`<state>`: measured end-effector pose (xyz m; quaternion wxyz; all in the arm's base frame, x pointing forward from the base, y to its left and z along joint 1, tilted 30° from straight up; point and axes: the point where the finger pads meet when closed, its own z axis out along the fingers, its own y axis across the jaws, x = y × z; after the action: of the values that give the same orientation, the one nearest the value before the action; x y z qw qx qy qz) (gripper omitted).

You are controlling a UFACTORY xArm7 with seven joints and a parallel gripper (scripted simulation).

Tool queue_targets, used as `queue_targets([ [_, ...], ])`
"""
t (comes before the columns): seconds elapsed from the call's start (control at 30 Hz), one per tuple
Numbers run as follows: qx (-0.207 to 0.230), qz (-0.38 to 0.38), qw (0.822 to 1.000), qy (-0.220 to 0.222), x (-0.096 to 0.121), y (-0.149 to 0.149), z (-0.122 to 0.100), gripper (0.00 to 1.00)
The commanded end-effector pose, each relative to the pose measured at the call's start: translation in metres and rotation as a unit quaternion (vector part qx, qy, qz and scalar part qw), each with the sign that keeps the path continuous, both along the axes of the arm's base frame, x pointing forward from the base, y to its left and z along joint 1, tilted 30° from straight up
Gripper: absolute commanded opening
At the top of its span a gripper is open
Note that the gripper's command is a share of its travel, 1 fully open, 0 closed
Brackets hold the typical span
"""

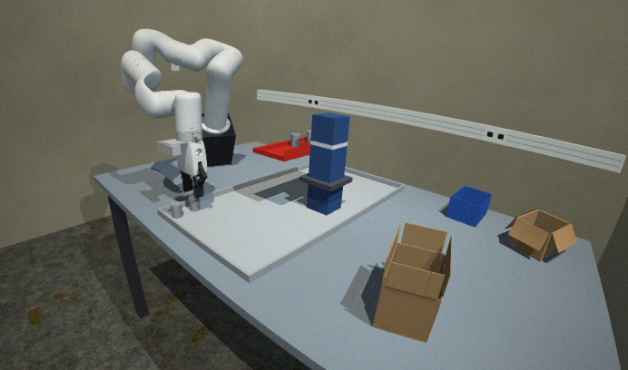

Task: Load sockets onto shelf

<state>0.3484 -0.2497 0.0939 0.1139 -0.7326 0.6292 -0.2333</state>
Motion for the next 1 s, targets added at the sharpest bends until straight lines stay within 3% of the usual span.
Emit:
queue_targets([
  [0.0, -0.001, 0.0, 1.0, -0.001, 0.006, -0.002, -0.008, 0.61],
  [0.97, -0.001, 0.0, 1.0, -0.001, 0.016, -0.005, -0.026, 0.61],
])
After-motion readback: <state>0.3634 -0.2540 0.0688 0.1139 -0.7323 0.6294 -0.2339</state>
